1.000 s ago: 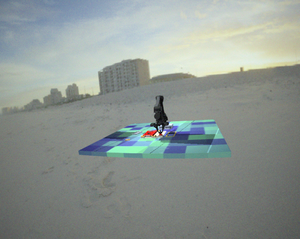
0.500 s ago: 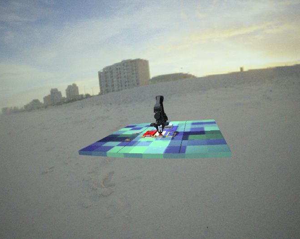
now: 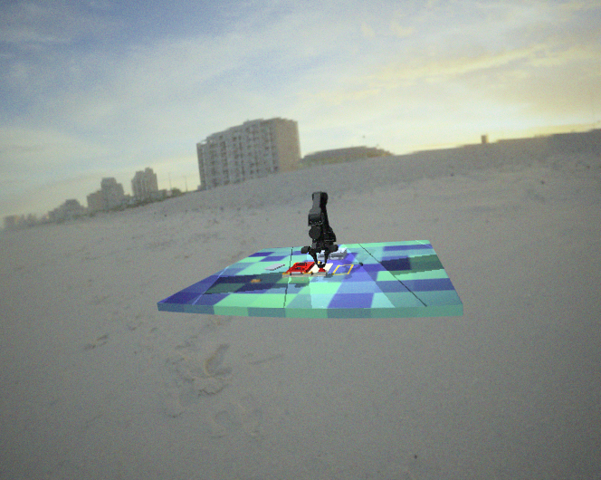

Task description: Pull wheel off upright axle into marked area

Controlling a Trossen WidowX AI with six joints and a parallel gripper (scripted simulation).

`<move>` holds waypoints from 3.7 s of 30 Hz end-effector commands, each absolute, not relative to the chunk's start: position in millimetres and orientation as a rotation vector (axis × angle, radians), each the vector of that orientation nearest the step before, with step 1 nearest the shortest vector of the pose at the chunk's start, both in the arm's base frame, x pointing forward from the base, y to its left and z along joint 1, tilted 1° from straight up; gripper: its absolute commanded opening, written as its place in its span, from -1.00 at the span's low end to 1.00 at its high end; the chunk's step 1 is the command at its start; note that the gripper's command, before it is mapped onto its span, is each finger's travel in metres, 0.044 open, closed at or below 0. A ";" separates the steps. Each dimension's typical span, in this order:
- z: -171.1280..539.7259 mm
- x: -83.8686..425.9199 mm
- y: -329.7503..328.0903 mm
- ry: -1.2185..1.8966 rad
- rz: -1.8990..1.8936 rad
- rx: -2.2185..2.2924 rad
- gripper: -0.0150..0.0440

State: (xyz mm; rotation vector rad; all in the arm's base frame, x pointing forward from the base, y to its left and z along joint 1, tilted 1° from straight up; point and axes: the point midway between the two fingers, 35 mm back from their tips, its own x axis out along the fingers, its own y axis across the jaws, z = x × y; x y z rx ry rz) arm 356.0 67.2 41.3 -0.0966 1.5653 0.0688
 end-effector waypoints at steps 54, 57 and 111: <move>62.3 356.2 67.7 1.557 0.066 -0.095 -0.49; 63.3 356.2 67.7 1.557 0.066 -0.095 -0.49; 102.7 331.4 109.6 1.557 0.070 -0.094 -0.49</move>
